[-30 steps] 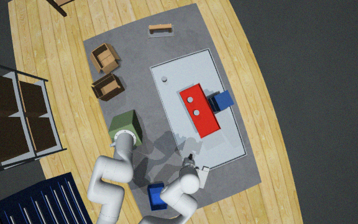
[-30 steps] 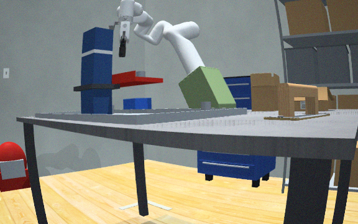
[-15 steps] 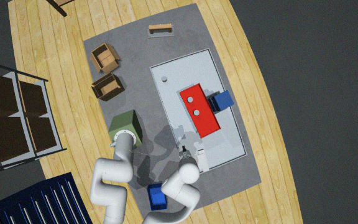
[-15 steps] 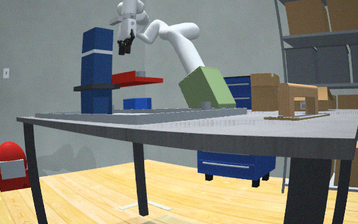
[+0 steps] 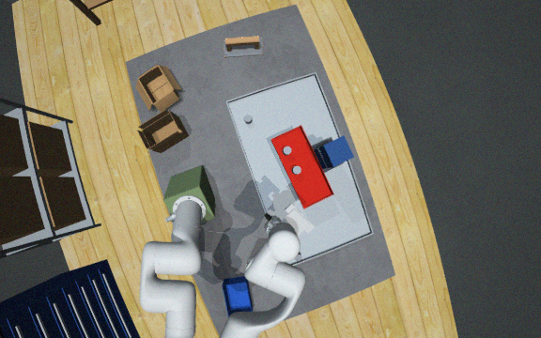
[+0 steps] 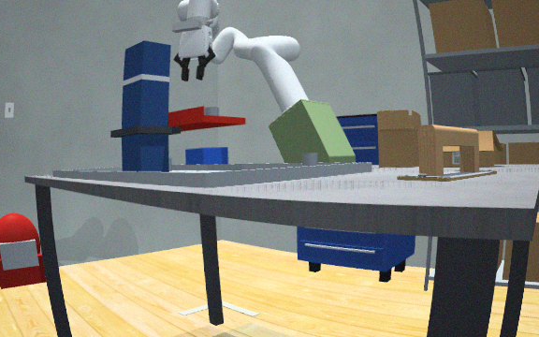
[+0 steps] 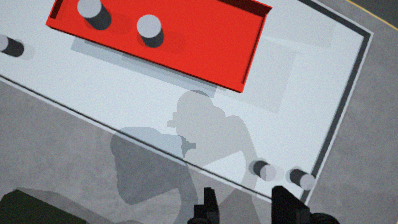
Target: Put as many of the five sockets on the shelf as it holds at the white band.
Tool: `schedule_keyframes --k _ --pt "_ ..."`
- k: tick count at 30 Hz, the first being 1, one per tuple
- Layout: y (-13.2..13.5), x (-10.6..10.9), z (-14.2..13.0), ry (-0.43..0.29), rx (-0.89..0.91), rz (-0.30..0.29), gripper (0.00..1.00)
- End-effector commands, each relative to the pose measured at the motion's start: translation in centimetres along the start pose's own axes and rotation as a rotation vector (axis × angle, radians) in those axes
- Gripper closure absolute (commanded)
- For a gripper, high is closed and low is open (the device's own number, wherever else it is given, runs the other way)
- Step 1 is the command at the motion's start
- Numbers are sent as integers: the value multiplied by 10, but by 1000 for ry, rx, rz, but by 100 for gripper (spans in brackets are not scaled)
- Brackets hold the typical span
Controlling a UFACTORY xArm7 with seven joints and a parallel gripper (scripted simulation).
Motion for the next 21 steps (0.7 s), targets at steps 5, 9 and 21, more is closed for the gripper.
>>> schedule_keyframes --k 5,9,21 --pt "-22 -3 19 1 379 16 53" --pt "-22 -3 19 1 379 16 53" --pt "-54 -10 39 12 864 38 53"
Point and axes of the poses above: the point where the finger pads meet when closed, its own x axis back along the fingers, its own y axis across the jaws, z = x × y, the point moved 9 cm from there along x, back along the fingers, and after that the axes turned 5 degrees about x, right-handed, at the moved point
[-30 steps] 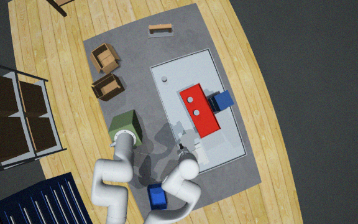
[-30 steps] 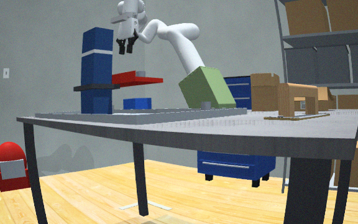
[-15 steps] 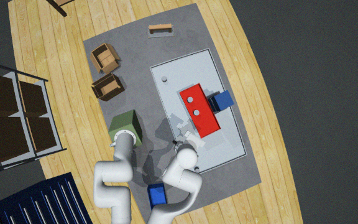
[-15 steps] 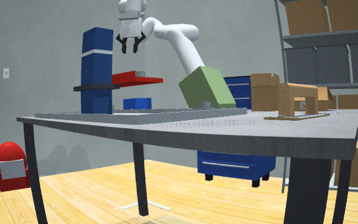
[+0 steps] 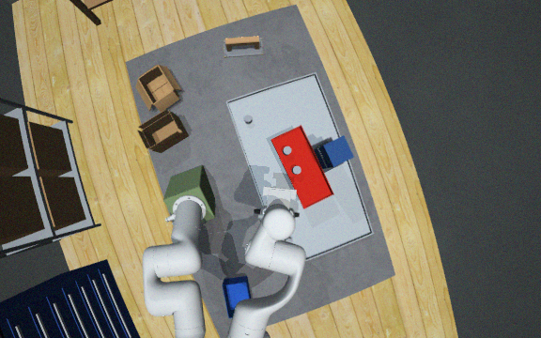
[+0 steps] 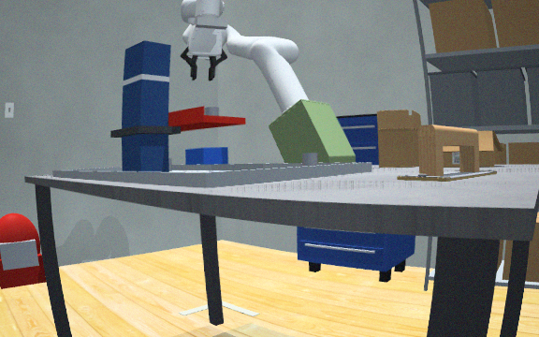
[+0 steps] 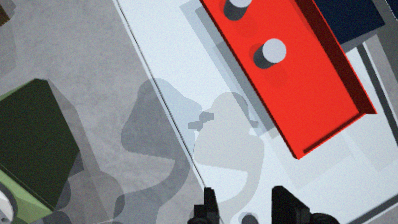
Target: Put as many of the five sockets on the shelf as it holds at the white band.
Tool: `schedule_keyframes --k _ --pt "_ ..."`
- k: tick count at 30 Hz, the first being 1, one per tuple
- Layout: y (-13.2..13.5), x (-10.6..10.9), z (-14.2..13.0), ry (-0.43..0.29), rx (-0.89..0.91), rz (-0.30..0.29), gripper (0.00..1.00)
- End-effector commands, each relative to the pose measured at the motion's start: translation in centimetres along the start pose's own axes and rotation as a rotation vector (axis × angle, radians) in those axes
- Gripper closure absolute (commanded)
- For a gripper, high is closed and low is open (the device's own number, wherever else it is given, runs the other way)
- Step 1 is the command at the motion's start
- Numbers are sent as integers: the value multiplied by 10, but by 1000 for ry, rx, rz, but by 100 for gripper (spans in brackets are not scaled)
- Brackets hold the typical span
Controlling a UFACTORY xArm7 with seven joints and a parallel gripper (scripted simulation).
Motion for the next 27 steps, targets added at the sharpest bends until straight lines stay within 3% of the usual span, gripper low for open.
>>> schedule_keyframes --k 1,13,27 --pt "-2 -2 13 5 168 14 53" --pt "-13 -9 38 22 504 29 53" --pt "-14 -10 40 25 537 31 53"
Point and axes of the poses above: the point where the finger pads meet when closed, its own x axis back along the fingers, its own y axis across the jaws, z = x × y, the point moved 9 cm from there along x, back along the fingers, and after that the axes turned 5 degrees about x, right-handed, at the moved point
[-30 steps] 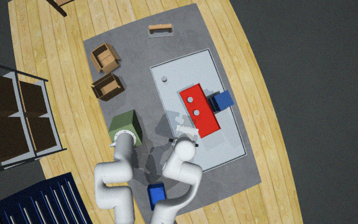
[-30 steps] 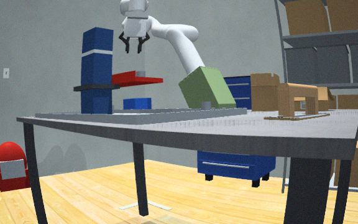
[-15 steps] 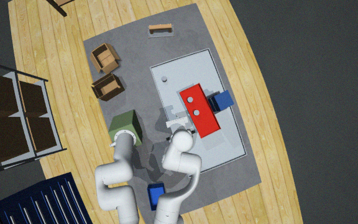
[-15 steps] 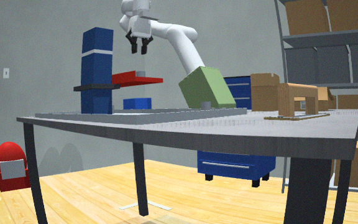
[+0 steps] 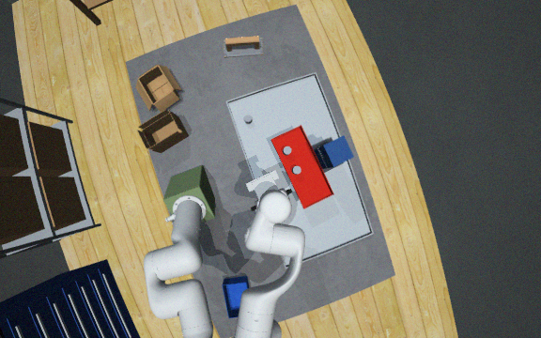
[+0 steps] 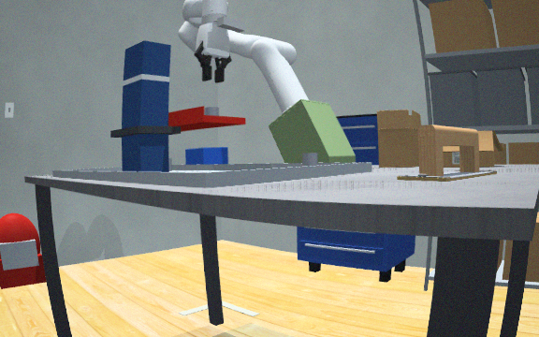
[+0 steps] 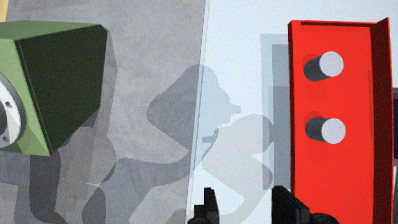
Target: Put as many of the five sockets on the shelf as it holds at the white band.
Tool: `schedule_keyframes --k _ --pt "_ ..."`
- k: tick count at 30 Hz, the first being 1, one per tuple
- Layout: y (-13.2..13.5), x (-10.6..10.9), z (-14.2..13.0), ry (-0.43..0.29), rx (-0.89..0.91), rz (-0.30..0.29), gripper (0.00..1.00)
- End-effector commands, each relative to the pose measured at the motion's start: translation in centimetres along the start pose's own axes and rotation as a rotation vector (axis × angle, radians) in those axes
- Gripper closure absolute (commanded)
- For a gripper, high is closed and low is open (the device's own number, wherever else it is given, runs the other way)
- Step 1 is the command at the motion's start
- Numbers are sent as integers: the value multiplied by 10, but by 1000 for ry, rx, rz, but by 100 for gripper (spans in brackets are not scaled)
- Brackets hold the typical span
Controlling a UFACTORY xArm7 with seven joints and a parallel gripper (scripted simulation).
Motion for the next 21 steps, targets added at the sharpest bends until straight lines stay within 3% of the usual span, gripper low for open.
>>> schedule_keyframes --k 1,6,13,21 --pt "1 1 0 0 2 -3 53" --pt "5 -1 1 7 4 -1 53" --pt "49 -26 5 41 14 12 53" --pt "90 -56 -2 20 7 7 53"
Point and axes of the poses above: the point where the finger pads meet when closed, its own x axis back along the fingers, its own y axis across the jaws, z = x × y, the point moved 9 cm from there along x, back along the fingers, and after that the axes turned 5 degrees about x, right-handed, at the moved point
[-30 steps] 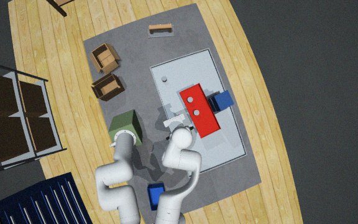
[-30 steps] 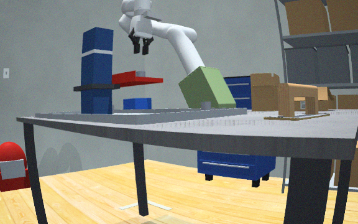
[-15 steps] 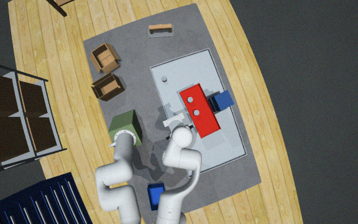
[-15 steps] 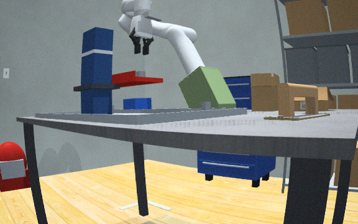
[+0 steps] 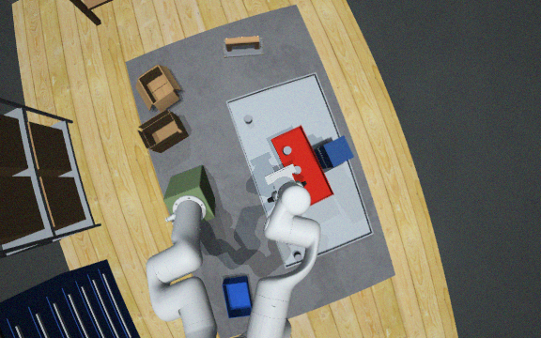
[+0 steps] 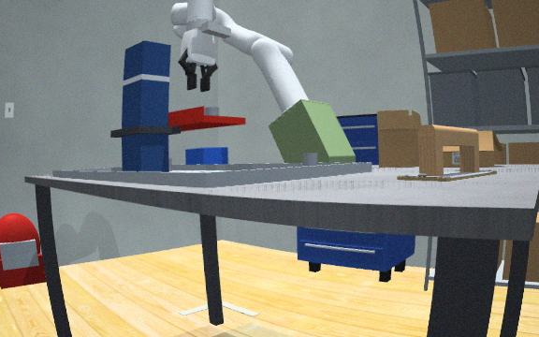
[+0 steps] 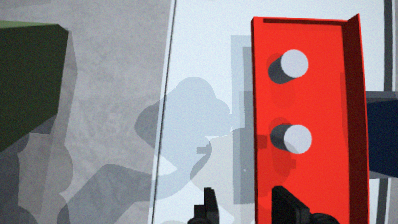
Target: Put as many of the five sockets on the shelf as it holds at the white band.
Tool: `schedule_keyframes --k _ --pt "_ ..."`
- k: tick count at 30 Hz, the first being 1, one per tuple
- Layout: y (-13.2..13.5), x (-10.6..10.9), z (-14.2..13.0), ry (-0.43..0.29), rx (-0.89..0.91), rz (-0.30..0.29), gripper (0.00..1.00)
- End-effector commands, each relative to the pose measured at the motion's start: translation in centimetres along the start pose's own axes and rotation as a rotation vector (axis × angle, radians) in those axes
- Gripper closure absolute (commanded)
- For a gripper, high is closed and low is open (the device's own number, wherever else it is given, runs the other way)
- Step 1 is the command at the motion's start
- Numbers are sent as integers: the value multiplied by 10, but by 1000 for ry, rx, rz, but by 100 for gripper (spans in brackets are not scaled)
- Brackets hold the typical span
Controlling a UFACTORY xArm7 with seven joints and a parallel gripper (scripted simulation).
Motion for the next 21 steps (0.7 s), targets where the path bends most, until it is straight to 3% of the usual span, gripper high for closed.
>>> schedule_keyframes --k 1,21 --pt "41 -31 1 -28 1 30 53" --pt "51 -37 -3 -41 -2 24 53"
Point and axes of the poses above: the point where the finger pads meet when closed, its own x axis back along the fingers, its own y axis across the jaws, z = x × y, the point moved 9 cm from there along x, back along the fingers, and after that the axes turned 5 degrees about x, right-handed, at the moved point
